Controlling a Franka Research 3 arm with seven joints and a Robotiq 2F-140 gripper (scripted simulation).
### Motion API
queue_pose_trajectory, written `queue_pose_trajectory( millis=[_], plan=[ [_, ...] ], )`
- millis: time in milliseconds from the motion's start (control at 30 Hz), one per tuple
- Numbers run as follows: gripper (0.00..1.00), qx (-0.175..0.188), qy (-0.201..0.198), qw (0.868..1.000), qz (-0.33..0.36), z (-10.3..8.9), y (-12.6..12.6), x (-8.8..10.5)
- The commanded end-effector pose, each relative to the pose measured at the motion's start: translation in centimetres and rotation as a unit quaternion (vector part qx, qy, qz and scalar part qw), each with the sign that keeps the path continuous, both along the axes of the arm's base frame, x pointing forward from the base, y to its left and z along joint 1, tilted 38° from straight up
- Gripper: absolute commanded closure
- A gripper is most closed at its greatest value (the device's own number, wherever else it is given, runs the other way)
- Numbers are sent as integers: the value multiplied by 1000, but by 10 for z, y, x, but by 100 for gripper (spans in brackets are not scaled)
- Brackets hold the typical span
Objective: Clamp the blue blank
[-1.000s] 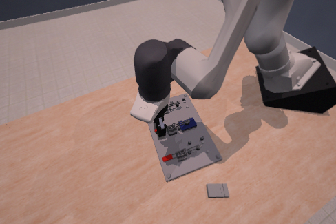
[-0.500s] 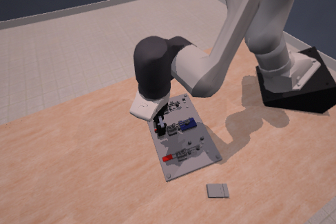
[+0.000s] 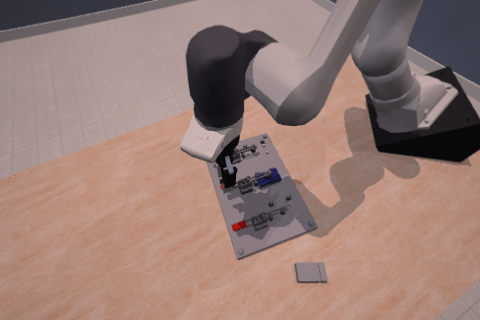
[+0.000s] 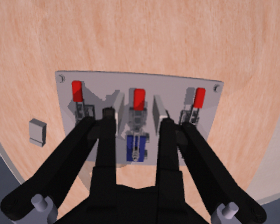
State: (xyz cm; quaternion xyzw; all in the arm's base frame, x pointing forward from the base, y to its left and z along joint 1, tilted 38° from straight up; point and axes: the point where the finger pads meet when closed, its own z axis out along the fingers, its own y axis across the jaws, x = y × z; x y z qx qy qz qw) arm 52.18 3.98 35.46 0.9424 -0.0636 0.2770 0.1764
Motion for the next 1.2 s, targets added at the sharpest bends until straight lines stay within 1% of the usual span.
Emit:
queue_pose_trajectory(
  millis=[0,167,200,1167],
  plan=[
    [72,-1,6,1000,0,-1,-1,-3],
    [72,-1,6,1000,0,-1,-1,-3],
    [100,-1,6,1000,0,-1,-1,-3],
    [100,-1,6,1000,0,-1,-1,-3]
  ],
)
